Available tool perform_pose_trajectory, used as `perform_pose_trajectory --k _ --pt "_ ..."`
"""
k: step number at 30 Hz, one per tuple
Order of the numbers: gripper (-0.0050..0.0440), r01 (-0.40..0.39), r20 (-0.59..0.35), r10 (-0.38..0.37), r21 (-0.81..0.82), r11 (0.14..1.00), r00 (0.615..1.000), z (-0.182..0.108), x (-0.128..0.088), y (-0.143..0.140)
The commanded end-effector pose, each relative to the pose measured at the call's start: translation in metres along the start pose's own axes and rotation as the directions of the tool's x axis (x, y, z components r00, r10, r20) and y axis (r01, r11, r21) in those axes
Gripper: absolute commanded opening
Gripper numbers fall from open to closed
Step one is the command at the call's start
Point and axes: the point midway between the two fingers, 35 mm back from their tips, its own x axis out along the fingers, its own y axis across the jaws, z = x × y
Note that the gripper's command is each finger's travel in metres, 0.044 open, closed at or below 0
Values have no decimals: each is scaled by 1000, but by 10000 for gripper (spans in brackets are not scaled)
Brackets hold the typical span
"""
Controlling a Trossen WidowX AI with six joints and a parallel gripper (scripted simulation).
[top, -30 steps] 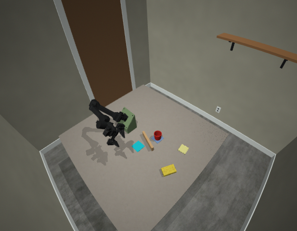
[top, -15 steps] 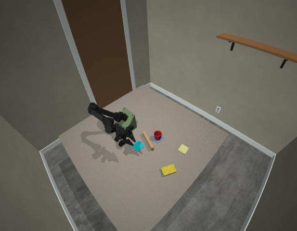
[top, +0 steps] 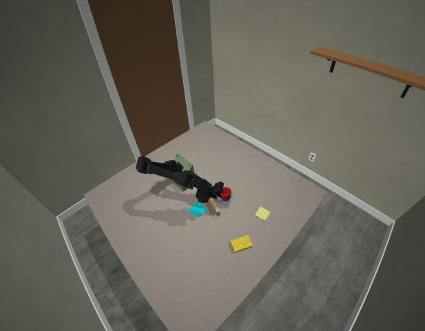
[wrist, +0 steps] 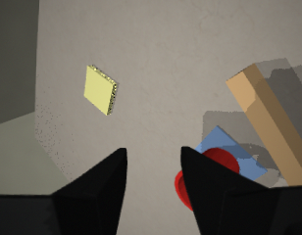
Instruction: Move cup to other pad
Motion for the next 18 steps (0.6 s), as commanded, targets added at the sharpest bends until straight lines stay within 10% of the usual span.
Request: perform_pose_trajectory --k 1,12,18 --pt "148 171 -36 -170 43 984 985 -34 22 -3" --pt "148 565 57 -569 78 821 820 -113 65 -38" --pt "148 607 97 -613 83 790 784 -123 70 -44"
